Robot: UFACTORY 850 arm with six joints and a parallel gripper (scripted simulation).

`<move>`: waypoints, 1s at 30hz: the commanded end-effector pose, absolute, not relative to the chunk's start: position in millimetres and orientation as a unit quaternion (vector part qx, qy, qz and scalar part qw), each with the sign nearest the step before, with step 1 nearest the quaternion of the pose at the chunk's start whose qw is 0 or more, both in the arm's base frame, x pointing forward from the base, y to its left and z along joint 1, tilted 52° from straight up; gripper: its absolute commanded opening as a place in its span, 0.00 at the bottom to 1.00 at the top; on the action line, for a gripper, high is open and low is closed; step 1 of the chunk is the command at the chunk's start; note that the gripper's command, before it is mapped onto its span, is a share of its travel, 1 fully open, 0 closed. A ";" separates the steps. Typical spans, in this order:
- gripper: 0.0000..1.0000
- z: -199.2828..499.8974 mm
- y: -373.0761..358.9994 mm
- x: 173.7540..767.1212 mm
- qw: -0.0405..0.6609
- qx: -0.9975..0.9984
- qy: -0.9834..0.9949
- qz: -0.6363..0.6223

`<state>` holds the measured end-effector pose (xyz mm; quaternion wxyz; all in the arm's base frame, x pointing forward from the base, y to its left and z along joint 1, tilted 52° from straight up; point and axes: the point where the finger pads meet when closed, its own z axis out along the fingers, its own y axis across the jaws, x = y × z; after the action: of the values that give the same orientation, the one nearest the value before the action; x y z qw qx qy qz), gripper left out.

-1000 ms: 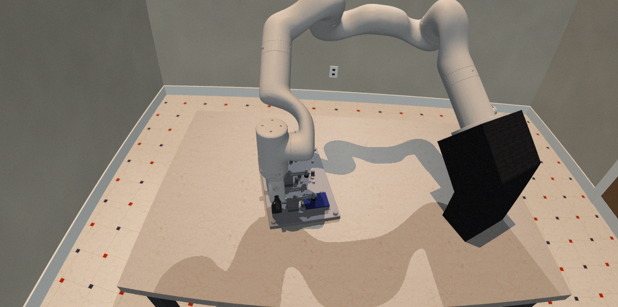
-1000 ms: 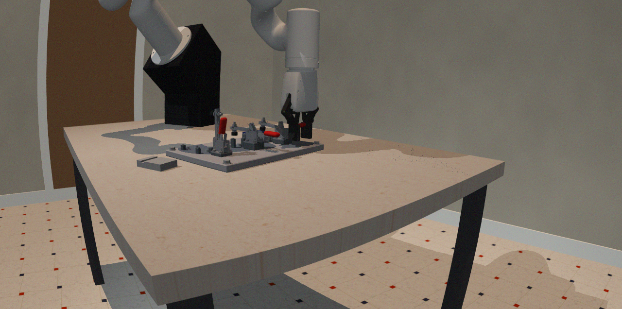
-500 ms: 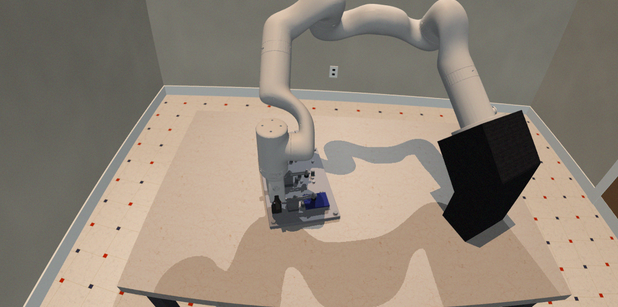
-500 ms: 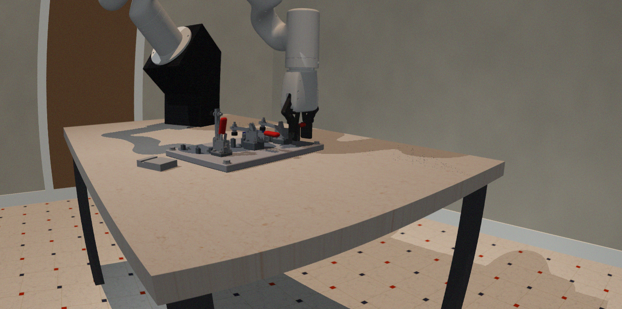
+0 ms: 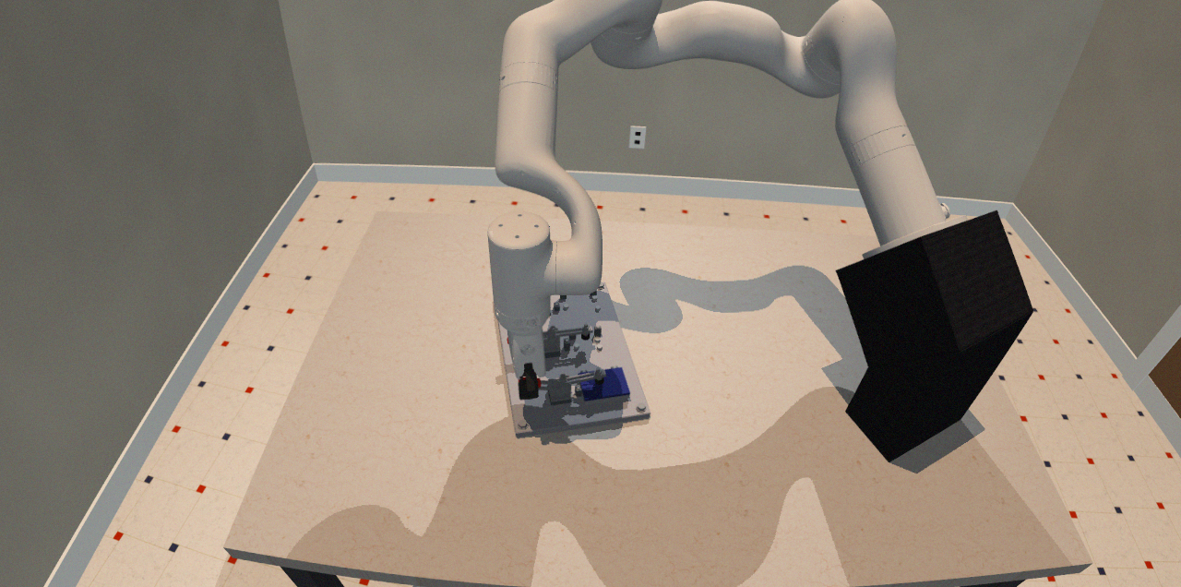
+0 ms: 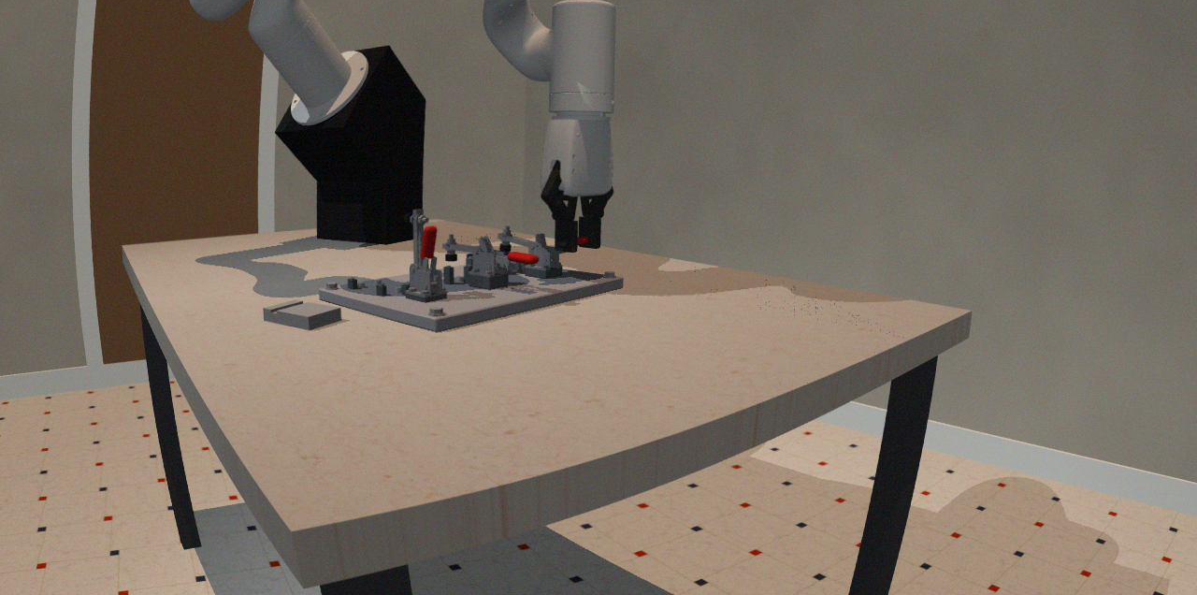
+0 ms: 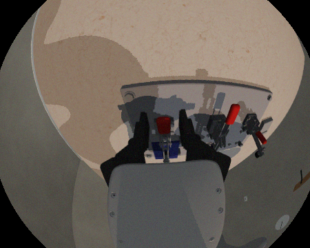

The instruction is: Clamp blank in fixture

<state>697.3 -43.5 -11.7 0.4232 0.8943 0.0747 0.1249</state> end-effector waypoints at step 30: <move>0.00 4.4 -23.9 690.9 0.423 0.894 0.075 0.126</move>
<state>690.4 -24.6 3.7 0.4230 0.8943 0.0750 0.1254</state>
